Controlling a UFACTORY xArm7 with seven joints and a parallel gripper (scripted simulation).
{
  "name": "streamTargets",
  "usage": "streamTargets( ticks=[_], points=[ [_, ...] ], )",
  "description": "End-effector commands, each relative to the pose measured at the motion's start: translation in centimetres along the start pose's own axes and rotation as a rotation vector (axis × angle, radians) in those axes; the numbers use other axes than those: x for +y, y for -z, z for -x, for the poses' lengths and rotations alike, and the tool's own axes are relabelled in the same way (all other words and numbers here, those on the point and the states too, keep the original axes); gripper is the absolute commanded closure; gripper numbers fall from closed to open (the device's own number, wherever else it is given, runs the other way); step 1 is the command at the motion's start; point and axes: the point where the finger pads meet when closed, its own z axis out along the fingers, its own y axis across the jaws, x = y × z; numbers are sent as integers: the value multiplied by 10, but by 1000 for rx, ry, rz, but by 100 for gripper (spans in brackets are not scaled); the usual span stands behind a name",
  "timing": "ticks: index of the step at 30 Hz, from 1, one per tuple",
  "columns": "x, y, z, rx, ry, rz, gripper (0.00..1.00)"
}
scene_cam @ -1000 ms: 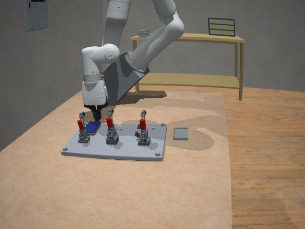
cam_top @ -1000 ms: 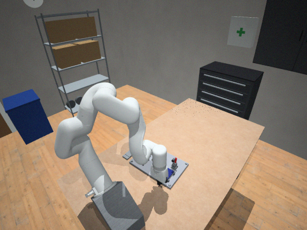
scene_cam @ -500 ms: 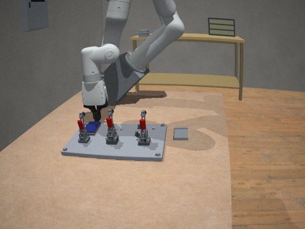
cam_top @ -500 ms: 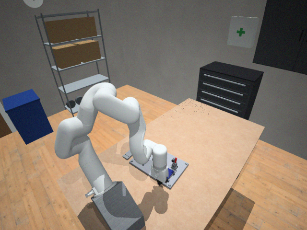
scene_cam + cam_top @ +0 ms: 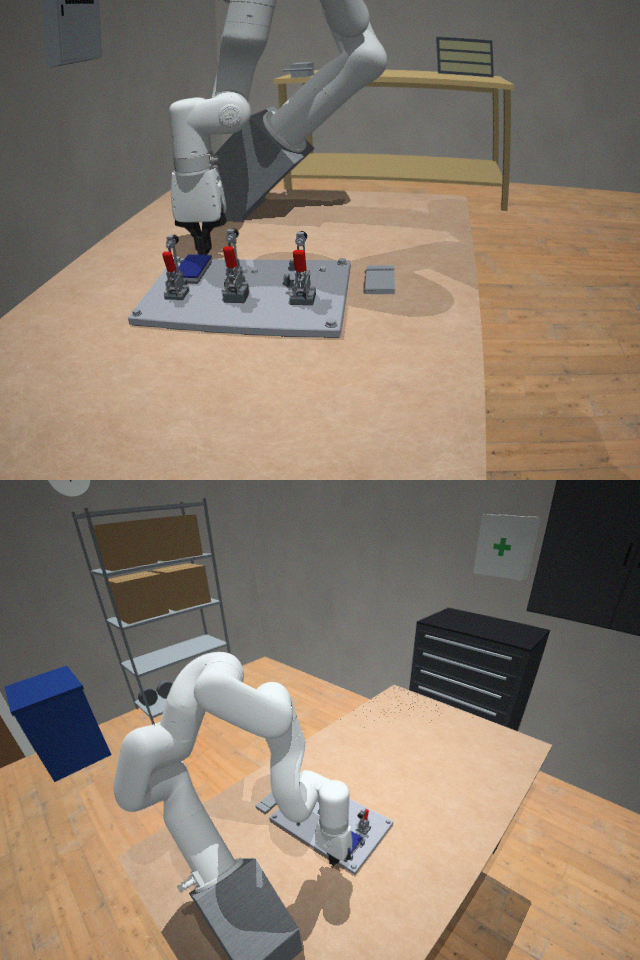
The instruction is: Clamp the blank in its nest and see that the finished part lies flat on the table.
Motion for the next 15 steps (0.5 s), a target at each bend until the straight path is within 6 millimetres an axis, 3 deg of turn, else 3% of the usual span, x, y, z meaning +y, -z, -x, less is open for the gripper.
streamTargets(
  ticks=[1,15],
  points=[
    [1,1,-1,2,0,3,100],
    [1,1,-5,2,0,3,100]
  ],
)
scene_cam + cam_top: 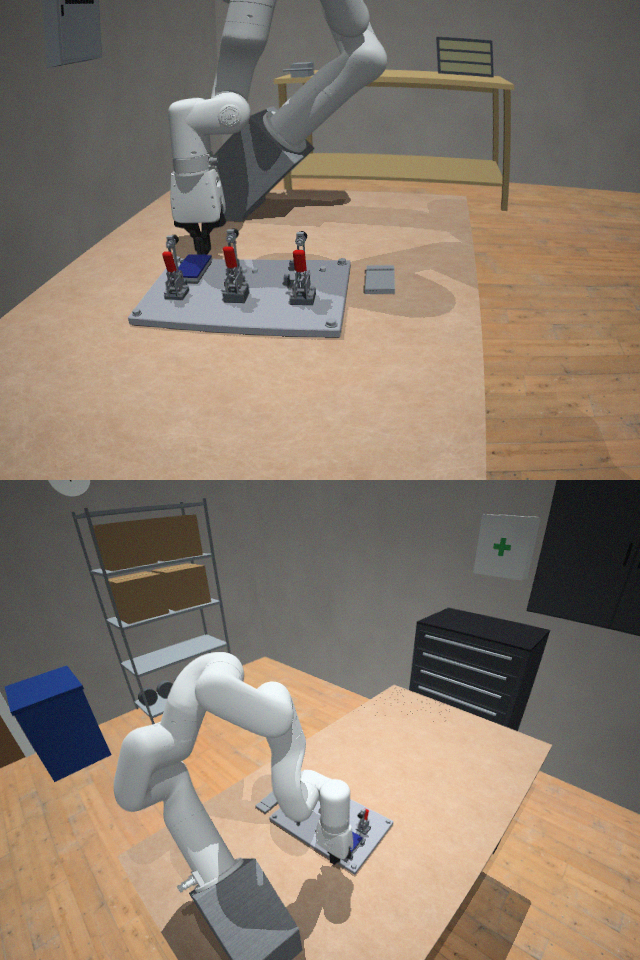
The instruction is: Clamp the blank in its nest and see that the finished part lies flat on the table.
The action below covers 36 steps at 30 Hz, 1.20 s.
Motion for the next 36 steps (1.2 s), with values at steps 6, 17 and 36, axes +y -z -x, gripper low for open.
streamTargets(
  ticks=[6,17,36],
  points=[
    [1,1,-1,2,-1,3,100],
    [1,1,-5,2,-1,3,100],
    [1,1,-9,2,-1,3,100]
  ],
)
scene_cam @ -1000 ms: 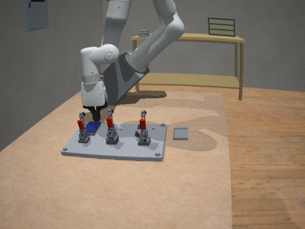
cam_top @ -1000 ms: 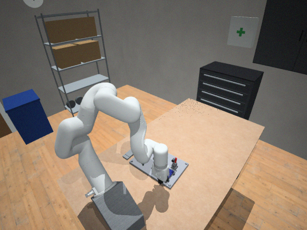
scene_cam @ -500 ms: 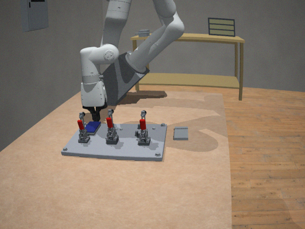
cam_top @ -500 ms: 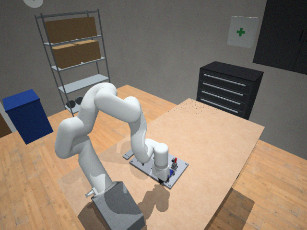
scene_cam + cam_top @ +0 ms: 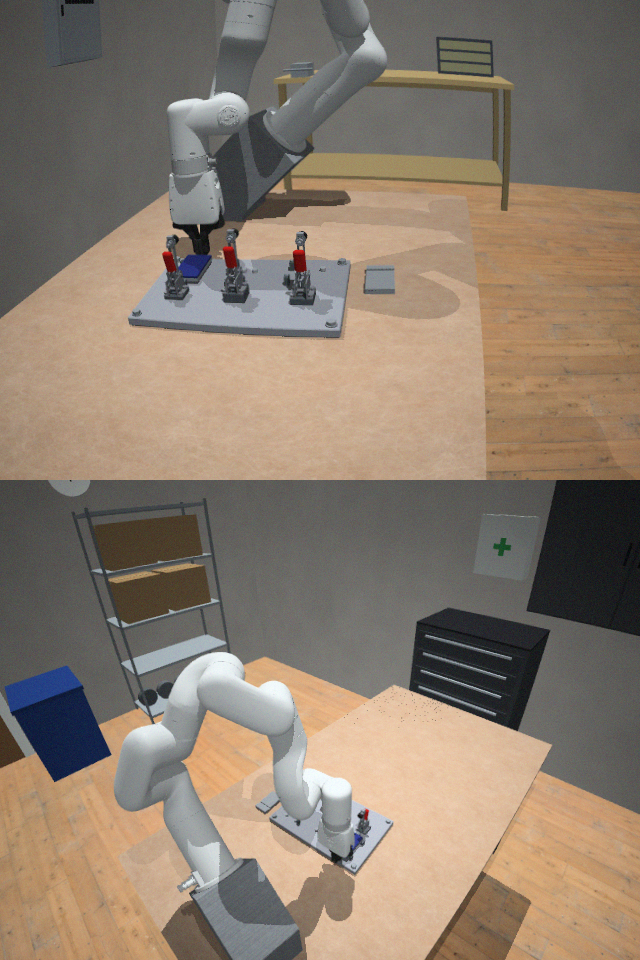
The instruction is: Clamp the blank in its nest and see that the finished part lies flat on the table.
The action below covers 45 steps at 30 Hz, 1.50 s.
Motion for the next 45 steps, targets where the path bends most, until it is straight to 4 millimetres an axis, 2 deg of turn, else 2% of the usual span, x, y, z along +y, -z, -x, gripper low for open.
streamTargets(
  ticks=[1,24,34,40,45],
  points=[
    [1,1,-1,2,0,3,100],
    [1,1,-3,2,0,3,100],
    [1,1,15,2,0,3,100],
    [1,1,17,2,0,3,100],
    [1,14,17,2,0,3,100]
  ],
)
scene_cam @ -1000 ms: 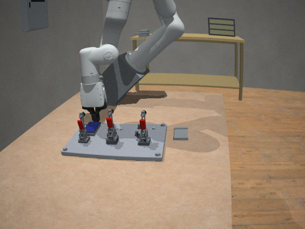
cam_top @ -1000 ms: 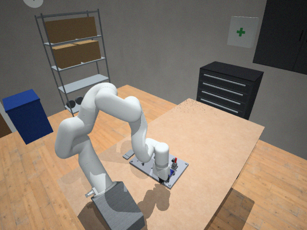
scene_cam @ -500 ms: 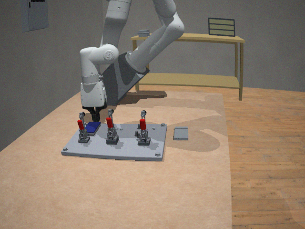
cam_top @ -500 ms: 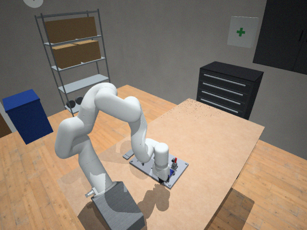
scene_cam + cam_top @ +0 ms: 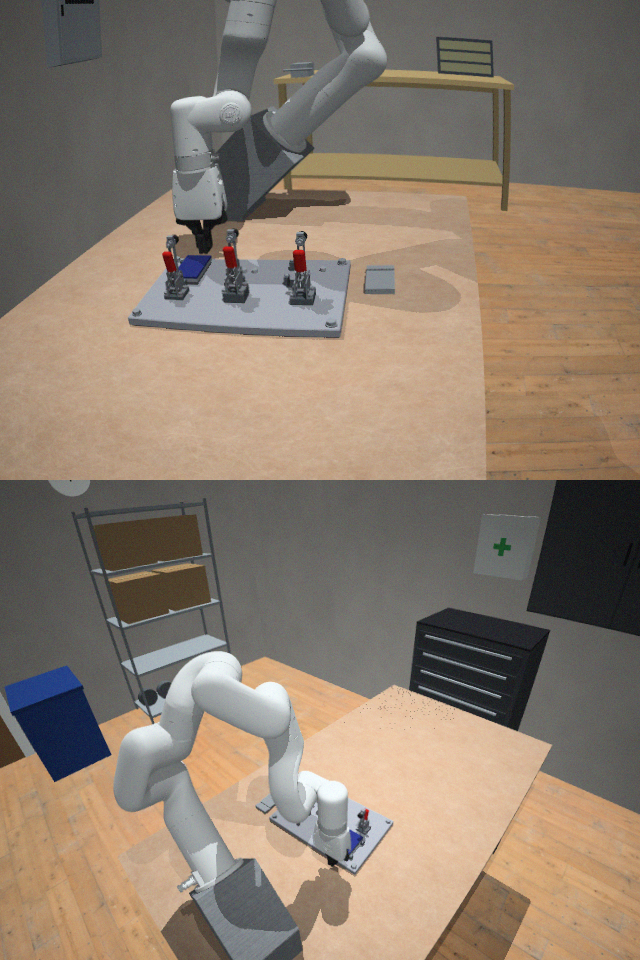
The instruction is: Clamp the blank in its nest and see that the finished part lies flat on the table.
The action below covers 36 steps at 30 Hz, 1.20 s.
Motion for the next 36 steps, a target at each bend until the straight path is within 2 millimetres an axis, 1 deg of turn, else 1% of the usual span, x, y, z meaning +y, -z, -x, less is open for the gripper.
streamTargets(
  ticks=[1,4,7,36],
  points=[
    [2,16,-1,3,0,5,100],
    [2,31,-1,3,0,5,100],
    [2,38,-1,3,0,5,100],
    [2,38,-1,3,0,5,100]
  ],
)
